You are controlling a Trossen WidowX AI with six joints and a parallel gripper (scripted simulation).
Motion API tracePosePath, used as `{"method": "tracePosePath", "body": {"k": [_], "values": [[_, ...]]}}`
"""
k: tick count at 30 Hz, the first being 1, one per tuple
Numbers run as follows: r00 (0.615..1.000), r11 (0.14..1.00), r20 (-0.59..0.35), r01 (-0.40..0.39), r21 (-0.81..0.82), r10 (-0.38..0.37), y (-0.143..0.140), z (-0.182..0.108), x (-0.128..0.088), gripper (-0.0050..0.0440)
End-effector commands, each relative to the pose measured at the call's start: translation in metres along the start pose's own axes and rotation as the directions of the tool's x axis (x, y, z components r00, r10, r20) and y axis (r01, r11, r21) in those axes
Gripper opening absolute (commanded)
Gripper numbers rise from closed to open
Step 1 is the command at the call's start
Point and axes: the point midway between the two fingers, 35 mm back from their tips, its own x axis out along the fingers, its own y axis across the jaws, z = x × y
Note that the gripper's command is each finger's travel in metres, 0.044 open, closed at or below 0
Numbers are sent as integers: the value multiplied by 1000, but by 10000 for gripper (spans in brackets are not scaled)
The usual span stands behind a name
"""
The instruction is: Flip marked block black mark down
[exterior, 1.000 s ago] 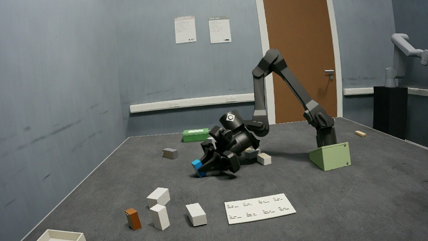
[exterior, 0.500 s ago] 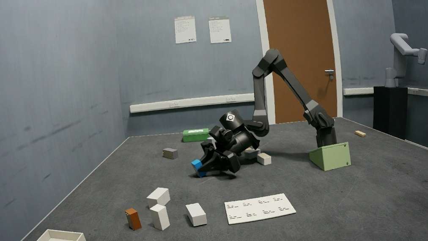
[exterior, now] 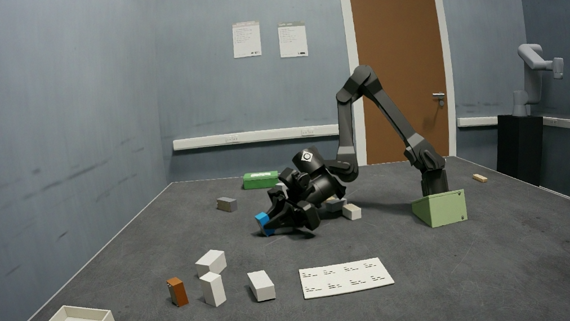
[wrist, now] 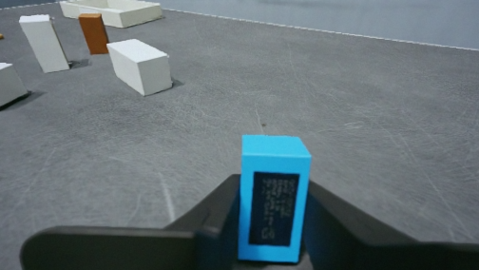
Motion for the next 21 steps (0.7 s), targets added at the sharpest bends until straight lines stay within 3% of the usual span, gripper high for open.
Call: {"method": "tracePosePath", "body": {"k": [1, 18, 19, 21], "values": [[1000, 1000, 11, 8, -8, -8, -4, 3, 1, 125], [1000, 1000, 9, 8, -7, -8, -4, 3, 1, 135], [1000, 1000, 9, 8, -7, -8, -4, 3, 1, 440], [1000, 1000, 9, 8, -7, -8, -4, 3, 1, 440]]}}
